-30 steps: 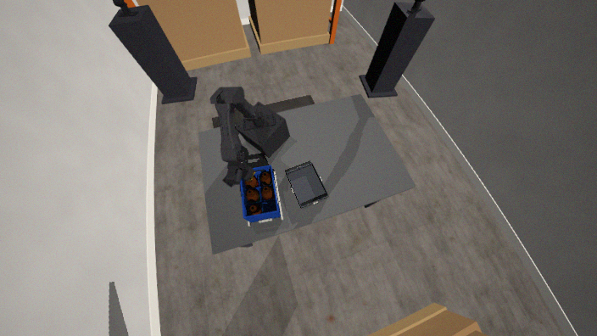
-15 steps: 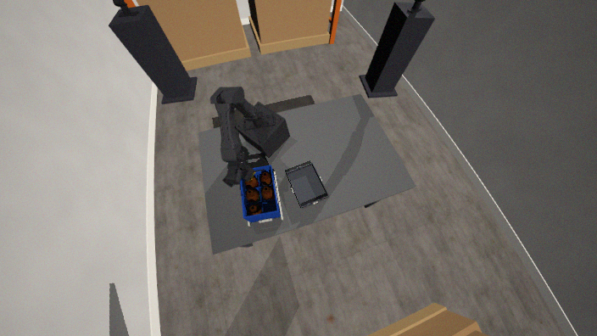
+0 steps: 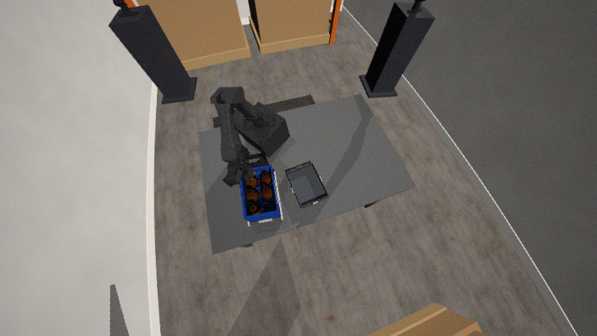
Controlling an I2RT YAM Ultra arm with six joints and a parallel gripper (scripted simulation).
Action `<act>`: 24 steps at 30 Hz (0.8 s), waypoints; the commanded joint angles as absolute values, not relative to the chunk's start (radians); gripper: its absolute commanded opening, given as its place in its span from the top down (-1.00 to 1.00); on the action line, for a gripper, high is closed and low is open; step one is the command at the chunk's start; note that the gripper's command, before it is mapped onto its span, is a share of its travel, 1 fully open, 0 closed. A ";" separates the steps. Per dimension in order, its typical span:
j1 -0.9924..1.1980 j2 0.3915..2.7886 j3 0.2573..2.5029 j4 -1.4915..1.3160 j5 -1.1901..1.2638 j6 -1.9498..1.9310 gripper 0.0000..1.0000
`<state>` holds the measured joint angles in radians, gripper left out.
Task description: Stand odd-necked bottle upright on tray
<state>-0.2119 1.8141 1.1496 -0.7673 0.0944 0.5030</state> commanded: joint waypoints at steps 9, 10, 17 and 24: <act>-0.216 1.797 1.126 -0.748 0.094 0.497 -0.21; -0.216 1.797 1.126 -0.748 0.094 0.497 -0.21; -0.216 1.800 1.126 -0.747 0.094 0.497 -0.21; -0.219 1.827 1.122 -0.740 0.093 0.496 -0.21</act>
<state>-0.2119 1.8153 1.1427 -0.7612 0.0944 0.5022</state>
